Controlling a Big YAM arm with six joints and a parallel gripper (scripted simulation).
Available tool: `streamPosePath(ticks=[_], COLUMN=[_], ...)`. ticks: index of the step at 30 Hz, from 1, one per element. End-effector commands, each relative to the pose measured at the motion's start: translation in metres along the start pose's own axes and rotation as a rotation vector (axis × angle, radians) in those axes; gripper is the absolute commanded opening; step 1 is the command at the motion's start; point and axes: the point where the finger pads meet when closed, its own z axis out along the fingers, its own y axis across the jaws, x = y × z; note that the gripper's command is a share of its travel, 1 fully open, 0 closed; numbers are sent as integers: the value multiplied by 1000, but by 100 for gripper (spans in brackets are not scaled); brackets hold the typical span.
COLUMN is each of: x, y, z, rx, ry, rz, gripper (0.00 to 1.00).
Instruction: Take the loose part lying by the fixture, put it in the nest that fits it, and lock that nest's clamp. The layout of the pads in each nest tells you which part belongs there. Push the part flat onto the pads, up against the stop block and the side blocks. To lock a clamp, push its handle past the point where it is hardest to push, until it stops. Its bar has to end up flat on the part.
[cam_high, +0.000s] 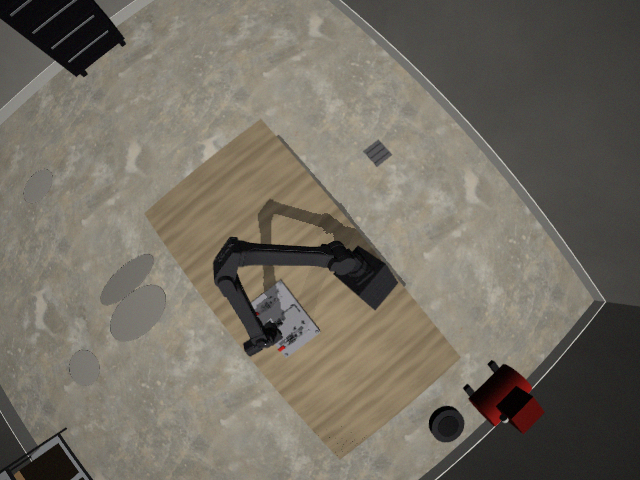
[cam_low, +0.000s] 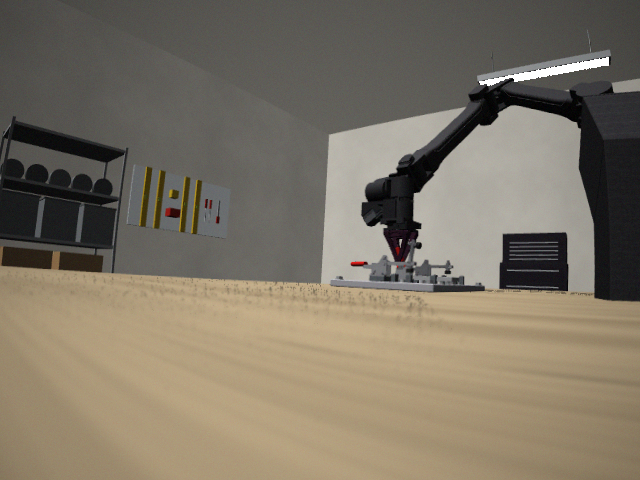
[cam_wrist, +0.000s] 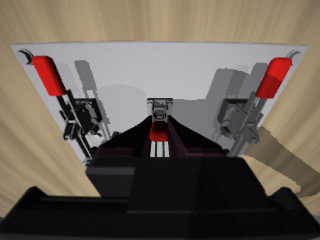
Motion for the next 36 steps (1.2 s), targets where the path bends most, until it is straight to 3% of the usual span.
streamPosePath(ticks=[1, 36], x=[1, -6], y=[-2, -3], z=[13, 14], rx=[-1, -1], ry=[13, 19], rz=[11, 7], gripper=[0, 0])
